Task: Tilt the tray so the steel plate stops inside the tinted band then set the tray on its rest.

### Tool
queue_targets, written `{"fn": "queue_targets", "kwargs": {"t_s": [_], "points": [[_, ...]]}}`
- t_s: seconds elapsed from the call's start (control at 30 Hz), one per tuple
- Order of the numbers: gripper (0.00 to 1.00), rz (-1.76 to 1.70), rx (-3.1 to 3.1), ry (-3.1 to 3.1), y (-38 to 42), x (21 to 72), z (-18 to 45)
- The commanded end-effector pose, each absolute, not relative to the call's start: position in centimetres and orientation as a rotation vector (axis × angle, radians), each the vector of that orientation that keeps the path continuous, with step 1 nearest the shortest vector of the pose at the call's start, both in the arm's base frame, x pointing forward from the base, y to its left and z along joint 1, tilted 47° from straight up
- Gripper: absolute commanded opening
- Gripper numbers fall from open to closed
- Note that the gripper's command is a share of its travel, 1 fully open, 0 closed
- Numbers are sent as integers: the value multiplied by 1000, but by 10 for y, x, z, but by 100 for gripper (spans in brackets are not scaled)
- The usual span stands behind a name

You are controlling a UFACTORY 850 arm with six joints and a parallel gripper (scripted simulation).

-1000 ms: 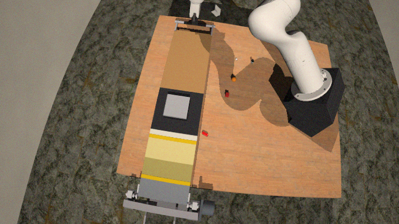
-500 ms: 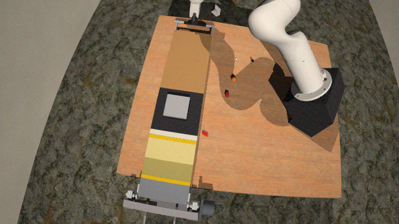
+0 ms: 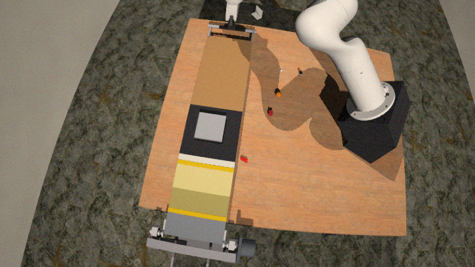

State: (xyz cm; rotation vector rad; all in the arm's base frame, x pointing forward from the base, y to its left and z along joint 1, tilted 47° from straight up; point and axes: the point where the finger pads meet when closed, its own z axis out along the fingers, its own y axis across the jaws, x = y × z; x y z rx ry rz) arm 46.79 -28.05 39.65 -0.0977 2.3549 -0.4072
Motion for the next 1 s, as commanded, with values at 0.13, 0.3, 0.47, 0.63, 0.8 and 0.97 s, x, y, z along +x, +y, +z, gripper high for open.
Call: {"fn": "queue_targets", "kwargs": {"t_s": [0.13, 0.3, 0.47, 0.63, 0.8, 0.97], "points": [[40, -408, -98, 2354, -281, 468, 397], [40, -408, -98, 2354, -281, 468, 397], [40, -408, -98, 2354, -282, 470, 395], [40, -408, -98, 2354, -283, 474, 391], [40, -408, -98, 2354, -284, 478, 388], [40, -408, -98, 2354, -287, 484, 382]]}}
